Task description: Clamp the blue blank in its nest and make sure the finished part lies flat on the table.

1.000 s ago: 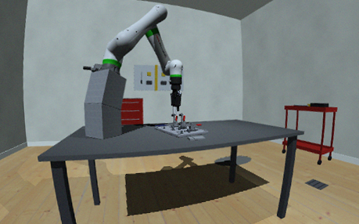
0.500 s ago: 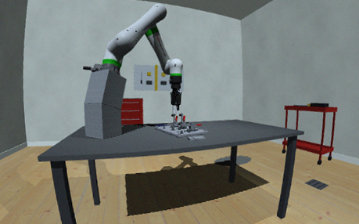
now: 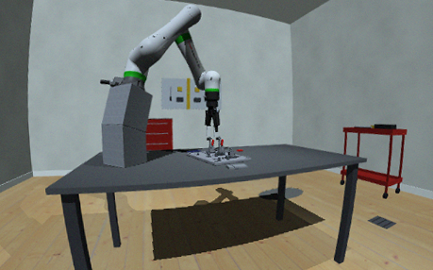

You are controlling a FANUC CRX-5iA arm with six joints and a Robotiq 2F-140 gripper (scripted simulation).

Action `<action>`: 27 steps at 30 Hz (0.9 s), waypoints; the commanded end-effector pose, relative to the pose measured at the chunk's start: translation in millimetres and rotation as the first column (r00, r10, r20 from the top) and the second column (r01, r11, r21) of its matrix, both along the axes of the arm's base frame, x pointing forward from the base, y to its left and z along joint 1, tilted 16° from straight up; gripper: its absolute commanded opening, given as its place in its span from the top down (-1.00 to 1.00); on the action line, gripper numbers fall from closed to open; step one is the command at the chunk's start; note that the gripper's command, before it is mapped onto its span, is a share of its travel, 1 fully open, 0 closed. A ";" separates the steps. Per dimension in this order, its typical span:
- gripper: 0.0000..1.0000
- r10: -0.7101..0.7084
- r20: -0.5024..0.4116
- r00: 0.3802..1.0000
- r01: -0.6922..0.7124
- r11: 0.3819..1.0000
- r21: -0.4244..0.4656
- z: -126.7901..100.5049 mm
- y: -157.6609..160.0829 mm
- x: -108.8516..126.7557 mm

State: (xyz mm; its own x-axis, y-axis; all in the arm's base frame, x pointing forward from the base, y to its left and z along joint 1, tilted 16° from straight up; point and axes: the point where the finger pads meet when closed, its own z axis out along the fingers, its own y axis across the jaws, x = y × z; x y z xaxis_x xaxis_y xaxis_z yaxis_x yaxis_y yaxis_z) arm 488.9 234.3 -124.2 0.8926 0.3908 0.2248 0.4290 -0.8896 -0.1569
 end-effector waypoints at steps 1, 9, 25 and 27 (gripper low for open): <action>-0.16 0.000 0.000 1.000 0.000 1.000 0.000 0.1 0.0 0.2; -0.16 0.000 0.000 1.000 0.000 1.000 0.000 0.1 0.0 0.2; -0.16 0.000 0.000 1.000 0.000 1.000 0.000 30.6 -7.5 -4.2; -0.16 0.000 0.000 1.000 0.000 1.000 0.000 39.8 -9.8 -5.6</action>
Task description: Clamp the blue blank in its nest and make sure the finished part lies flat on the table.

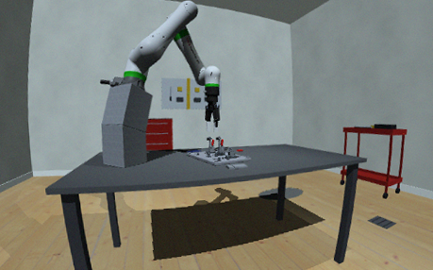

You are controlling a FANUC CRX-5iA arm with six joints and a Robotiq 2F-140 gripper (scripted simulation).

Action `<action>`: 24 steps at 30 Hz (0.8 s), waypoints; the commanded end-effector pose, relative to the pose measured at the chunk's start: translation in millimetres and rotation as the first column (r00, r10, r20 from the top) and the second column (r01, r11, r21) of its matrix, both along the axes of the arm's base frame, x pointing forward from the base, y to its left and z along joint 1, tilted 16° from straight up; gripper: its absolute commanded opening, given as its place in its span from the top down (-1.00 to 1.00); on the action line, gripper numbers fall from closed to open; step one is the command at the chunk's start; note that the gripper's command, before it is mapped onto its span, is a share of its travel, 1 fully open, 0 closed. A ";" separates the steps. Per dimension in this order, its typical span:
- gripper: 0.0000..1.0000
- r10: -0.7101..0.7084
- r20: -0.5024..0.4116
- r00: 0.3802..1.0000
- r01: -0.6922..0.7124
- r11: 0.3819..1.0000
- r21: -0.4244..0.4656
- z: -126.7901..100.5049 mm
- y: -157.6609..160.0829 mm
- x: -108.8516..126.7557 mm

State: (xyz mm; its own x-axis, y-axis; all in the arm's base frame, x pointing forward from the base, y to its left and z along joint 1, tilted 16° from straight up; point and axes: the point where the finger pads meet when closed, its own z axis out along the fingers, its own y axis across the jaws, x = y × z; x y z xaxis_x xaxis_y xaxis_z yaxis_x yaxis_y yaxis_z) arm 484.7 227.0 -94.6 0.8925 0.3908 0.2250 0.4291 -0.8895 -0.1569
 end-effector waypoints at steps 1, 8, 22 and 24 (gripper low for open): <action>-0.16 0.000 0.000 1.000 0.000 1.000 0.000 14.7 -3.6 -2.1; -0.16 0.000 0.000 1.000 0.000 1.000 0.000 32.0 -7.8 -4.6; -0.16 0.000 0.000 1.000 0.000 1.000 0.000 37.4 -7.7 -6.8; -0.16 0.000 0.000 1.000 0.000 1.000 0.000 37.6 -6.1 -8.6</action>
